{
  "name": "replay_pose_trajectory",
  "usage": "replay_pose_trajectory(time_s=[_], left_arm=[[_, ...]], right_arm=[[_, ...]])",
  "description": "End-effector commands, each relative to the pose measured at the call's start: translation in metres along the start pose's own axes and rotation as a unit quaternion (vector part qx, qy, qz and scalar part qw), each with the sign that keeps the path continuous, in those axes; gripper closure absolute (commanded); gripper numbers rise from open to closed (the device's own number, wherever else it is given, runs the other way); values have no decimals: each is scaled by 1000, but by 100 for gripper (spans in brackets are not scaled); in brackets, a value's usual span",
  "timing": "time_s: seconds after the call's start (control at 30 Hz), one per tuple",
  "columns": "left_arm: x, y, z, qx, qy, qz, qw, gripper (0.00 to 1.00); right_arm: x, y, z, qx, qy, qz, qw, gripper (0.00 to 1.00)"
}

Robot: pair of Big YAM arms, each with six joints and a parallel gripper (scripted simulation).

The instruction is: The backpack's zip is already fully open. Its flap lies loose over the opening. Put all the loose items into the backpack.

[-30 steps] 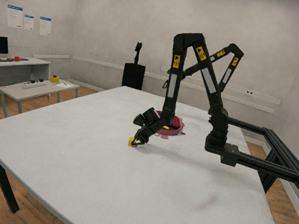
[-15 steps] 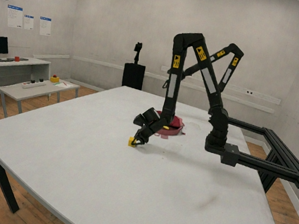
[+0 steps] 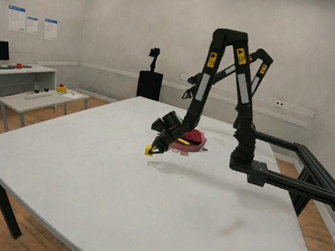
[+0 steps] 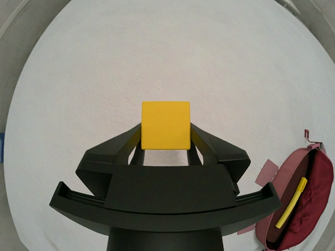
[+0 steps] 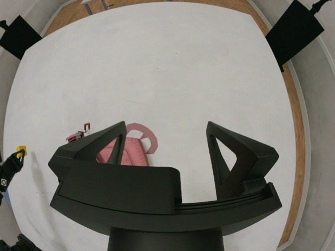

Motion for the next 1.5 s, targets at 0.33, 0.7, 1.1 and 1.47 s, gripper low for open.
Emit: replay_pose_trajectory(time_s=[0.33, 0.7, 1.1, 1.47], left_arm=[[44, -1, 48, -2, -3, 0, 1000, 66], [26, -42, 64, -36, -3, -39, 999, 66], [10, -114, 78, -90, -8, -100, 991, 66], [-12, -181, 101, -143, -11, -160, 977, 66]], right_arm=[[22, 2, 3, 3, -25, 1, 1000, 10], [22, 2, 3, 3, -25, 1, 1000, 10], [22, 2, 3, 3, -25, 1, 1000, 10], [22, 2, 3, 3, -25, 1, 1000, 10]])
Point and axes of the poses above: on each arm, the point where the finger pads meet when closed, its own z axis back along the fingers, its own y axis across the jaws, x = y × z, the point moved 9 cm from there along z, back along the fingers, and after that the axes turned 4 degrees about -z, right-handed, at the moved point
